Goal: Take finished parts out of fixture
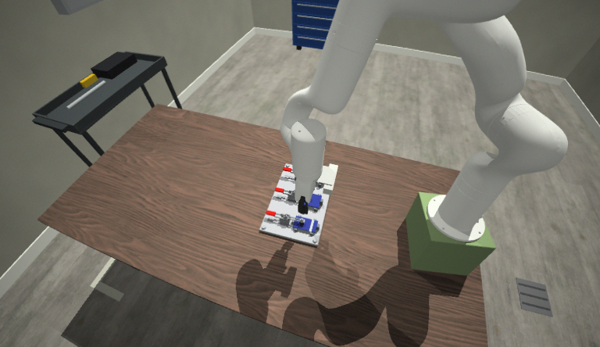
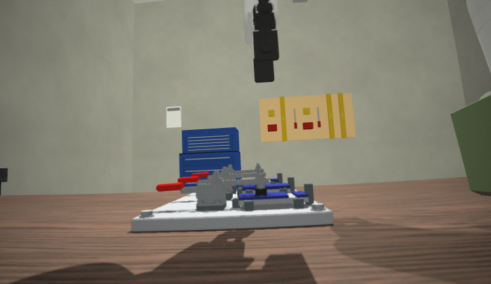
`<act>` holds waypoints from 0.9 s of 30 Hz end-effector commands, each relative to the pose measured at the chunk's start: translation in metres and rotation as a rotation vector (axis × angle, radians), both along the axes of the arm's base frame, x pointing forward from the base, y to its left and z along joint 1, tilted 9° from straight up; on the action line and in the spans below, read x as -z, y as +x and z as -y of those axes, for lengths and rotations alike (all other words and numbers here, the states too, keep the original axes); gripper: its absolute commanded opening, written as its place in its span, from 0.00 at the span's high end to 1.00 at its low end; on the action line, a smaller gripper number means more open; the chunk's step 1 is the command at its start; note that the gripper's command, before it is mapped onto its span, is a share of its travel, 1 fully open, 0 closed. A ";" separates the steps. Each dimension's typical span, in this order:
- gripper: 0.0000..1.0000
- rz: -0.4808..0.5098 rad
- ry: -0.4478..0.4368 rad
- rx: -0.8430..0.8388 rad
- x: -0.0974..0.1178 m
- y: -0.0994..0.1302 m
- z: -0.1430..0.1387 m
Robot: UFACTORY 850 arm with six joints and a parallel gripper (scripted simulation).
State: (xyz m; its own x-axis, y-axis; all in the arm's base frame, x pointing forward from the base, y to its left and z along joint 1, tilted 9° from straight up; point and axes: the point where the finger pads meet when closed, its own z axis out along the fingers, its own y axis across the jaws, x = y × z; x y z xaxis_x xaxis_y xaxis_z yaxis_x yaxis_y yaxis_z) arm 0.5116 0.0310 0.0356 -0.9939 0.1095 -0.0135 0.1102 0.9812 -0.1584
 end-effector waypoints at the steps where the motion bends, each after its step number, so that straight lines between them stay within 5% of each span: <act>1: 0.00 0.003 -0.002 -0.001 -0.001 0.001 0.000; 6: 0.00 0.003 -0.002 -0.001 -0.001 0.001 0.000; 7: 1.00 0.003 -0.002 -0.001 -0.001 0.001 0.000; 27: 1.00 0.003 -0.002 -0.001 -0.001 0.001 0.000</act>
